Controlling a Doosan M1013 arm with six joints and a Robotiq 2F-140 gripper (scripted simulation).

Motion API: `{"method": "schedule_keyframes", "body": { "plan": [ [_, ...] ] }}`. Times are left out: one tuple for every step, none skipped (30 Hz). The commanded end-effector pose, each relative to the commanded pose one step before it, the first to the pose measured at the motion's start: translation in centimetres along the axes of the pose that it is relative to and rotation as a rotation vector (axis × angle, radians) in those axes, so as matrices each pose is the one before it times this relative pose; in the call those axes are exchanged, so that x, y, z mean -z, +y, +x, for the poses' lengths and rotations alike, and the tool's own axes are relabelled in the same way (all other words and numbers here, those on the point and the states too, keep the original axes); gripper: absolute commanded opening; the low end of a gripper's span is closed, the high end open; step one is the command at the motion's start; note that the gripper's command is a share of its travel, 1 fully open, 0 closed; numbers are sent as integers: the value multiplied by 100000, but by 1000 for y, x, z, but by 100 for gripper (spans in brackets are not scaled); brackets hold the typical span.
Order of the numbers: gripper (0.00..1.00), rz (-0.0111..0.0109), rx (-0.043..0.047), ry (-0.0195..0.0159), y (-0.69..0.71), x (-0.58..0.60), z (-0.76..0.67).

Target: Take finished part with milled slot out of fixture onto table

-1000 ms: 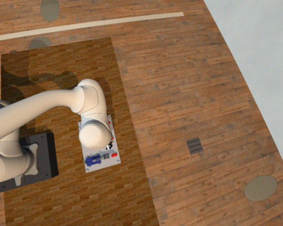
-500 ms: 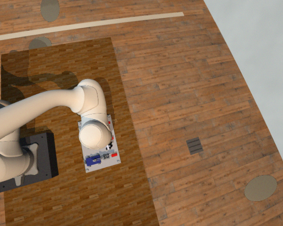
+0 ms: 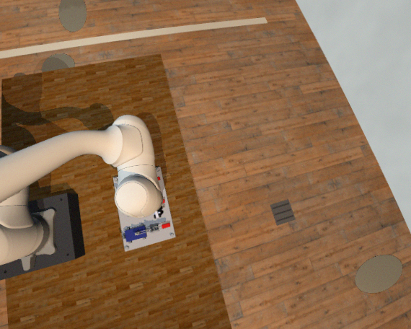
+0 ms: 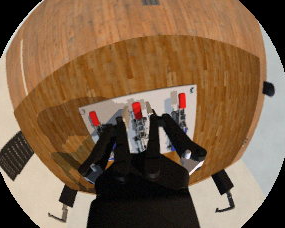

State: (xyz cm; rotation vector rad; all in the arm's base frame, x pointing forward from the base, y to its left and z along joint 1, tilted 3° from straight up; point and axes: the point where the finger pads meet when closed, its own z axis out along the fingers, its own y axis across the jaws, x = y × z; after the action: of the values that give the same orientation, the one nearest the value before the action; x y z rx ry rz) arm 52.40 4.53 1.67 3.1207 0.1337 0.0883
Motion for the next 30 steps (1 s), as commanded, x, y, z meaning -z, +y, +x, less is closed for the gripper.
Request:
{"method": "schedule_keyframes", "body": {
  "plan": [
    [28, -280, -123, -371, 135, -296, -335],
    [28, 0, 0, 0, 0, 0, 0],
    [28, 0, 0, 0, 0, 0, 0],
    [28, 0, 0, 0, 0, 0, 0],
    [28, 0, 0, 0, 0, 0, 0],
    [28, 0, 0, 0, 0, 0, 0],
    [28, 0, 0, 0, 0, 0, 0],
    [28, 0, 0, 0, 0, 0, 0],
    [28, 0, 0, 0, 0, 0, 0],
    [11, 1, 0, 1, 0, 1, 1],
    [11, 1, 0, 1, 0, 1, 1],
    [11, 1, 0, 1, 0, 1, 1],
    [11, 1, 0, 1, 0, 1, 1],
    [11, 1, 0, 1, 0, 1, 1],
    [11, 1, 0, 1, 0, 1, 1],
    [11, 1, 0, 1, 0, 1, 1],
    [11, 1, 0, 1, 0, 1, 1],
    [11, 1, 0, 1, 0, 1, 1],
    [11, 1, 0, 1, 0, 1, 1],
    [11, 1, 0, 1, 0, 1, 1],
    [11, 0, 0, 0, 0, 0, 0],
    [11, 0, 0, 0, 0, 0, 0],
    [11, 1, 0, 1, 0, 1, 1],
    [11, 1, 0, 1, 0, 1, 1],
    [11, 1, 0, 1, 0, 1, 1],
    [11, 1, 0, 1, 0, 1, 1],
    [11, 1, 0, 1, 0, 1, 1],
    [11, 1, 0, 1, 0, 1, 1],
    [11, 1, 0, 1, 0, 1, 1],
    [11, 1, 0, 1, 0, 1, 1]
  ]
}}
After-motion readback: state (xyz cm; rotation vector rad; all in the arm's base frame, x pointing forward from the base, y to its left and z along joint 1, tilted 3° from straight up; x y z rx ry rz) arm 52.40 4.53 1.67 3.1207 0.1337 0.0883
